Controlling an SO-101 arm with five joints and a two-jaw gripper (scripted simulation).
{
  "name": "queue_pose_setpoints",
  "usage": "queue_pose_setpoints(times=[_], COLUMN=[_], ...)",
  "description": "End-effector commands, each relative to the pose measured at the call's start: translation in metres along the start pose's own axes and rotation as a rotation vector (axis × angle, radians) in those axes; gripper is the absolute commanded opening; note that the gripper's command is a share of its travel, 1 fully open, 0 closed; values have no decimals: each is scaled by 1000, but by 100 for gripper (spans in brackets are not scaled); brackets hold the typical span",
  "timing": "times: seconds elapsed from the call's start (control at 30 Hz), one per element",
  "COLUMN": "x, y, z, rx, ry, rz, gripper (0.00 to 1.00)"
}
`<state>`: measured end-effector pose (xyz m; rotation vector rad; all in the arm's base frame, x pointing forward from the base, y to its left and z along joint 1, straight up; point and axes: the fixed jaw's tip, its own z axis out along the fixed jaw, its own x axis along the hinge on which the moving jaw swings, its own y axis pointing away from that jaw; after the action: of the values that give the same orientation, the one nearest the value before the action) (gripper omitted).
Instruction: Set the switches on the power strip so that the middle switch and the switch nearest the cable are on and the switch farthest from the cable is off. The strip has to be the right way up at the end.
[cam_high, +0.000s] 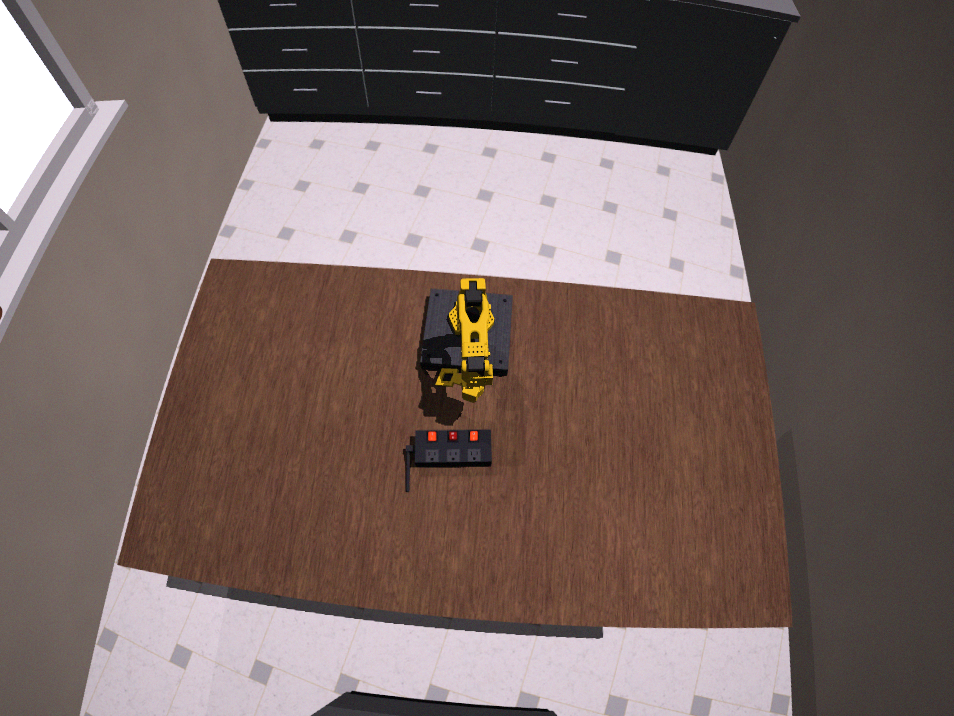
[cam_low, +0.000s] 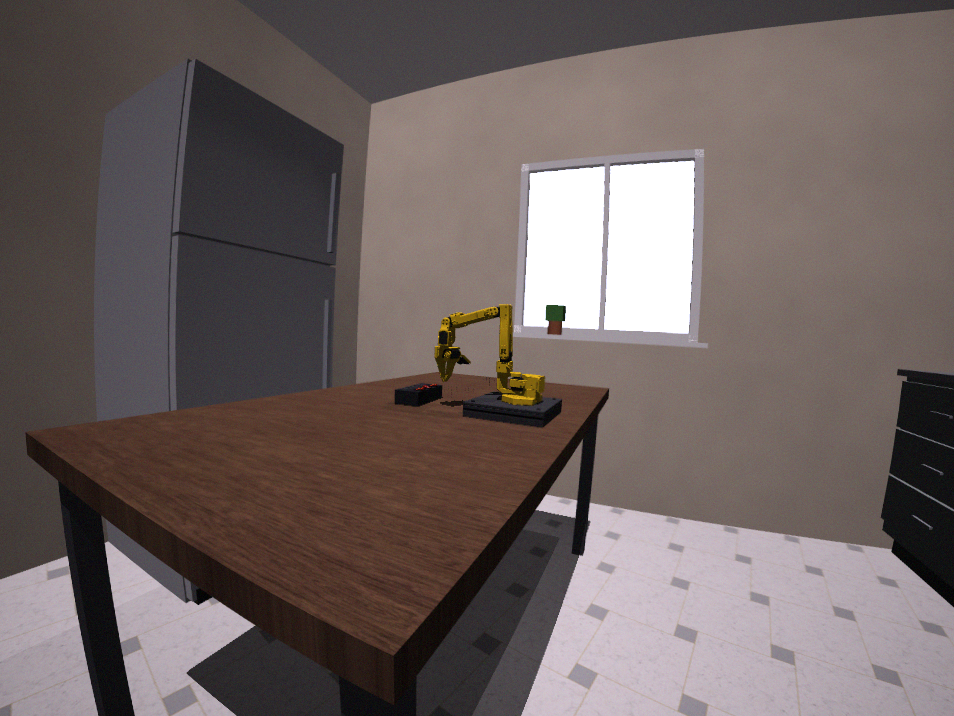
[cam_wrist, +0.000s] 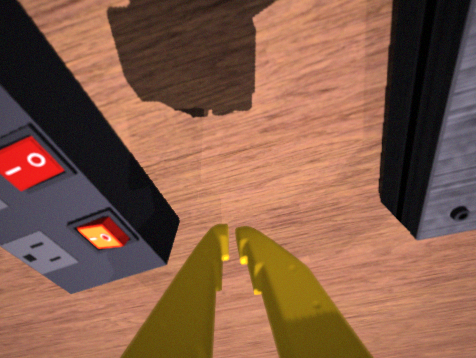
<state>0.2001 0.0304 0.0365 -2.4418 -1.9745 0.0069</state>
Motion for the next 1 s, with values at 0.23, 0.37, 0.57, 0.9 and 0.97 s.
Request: queue_pose_setpoints(times=[0.23,0.37,0.57,0.9,0.97], x=[2,2,3,4,4], y=[-5,-4,-2,-1,0], z=[1,0,-1,-2,-2], rx=[-2,-2,-2,-2,-2], ry=[2,2,2,2,2], rz=[-26,-26,-25,-25,-25], gripper=[0,0,0,0,0])
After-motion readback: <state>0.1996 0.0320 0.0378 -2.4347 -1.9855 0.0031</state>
